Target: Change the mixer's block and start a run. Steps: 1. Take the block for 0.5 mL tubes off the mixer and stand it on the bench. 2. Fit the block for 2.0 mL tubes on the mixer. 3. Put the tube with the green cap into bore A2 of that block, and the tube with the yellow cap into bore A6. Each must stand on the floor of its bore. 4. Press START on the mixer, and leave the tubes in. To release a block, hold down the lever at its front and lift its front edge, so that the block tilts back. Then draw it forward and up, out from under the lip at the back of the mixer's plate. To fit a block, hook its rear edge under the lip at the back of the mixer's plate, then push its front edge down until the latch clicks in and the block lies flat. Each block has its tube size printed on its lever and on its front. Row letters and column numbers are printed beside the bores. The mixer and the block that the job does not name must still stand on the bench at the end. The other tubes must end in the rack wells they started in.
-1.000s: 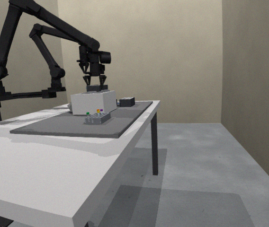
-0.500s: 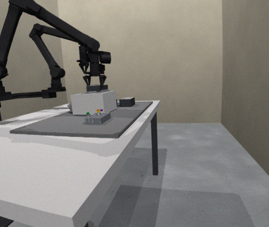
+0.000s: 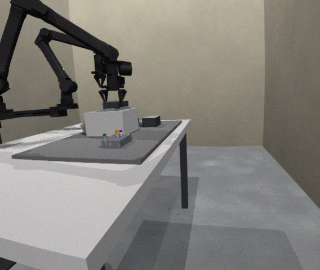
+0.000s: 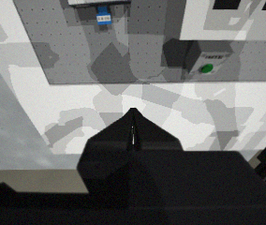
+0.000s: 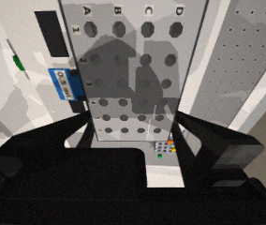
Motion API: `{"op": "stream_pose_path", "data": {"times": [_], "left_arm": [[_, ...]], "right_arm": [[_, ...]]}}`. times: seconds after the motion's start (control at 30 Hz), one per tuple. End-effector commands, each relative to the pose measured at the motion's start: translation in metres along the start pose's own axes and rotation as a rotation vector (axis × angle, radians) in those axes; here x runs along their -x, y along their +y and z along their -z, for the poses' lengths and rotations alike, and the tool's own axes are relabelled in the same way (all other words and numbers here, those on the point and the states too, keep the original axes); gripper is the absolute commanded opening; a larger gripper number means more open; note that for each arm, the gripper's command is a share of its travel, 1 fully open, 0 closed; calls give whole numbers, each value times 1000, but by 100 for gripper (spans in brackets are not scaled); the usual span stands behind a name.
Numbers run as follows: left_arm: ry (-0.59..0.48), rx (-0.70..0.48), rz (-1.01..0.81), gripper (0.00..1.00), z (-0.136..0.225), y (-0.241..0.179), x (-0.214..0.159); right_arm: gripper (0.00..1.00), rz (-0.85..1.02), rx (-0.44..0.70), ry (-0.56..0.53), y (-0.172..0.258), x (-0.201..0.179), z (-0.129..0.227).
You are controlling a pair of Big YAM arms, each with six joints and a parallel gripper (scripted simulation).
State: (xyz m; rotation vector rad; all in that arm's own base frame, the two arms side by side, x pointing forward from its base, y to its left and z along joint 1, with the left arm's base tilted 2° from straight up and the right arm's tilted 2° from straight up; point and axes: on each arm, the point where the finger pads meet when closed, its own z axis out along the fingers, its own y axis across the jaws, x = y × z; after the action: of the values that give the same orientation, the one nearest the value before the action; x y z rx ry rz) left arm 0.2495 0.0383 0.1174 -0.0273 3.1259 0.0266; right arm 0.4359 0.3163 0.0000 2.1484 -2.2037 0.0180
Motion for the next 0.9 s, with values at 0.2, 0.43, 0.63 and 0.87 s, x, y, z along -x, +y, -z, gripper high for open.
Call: {"op": "stream_pose_path", "data": {"times": [0.2,0.43,0.63,0.87], "left_arm": [[-35,5,-15,0,9,0,13],[-36,5,-15,0,9,0,14],[-37,6,-15,0,10,0,14],[-38,6,-15,0,10,0,14]], "right_arm": [[0,21,13,-15,-5,12,15],[0,23,18,-11,-9,8,14],[0,23,16,-13,-11,9,15],[0,23,10,-24,-13,11,15]]}}
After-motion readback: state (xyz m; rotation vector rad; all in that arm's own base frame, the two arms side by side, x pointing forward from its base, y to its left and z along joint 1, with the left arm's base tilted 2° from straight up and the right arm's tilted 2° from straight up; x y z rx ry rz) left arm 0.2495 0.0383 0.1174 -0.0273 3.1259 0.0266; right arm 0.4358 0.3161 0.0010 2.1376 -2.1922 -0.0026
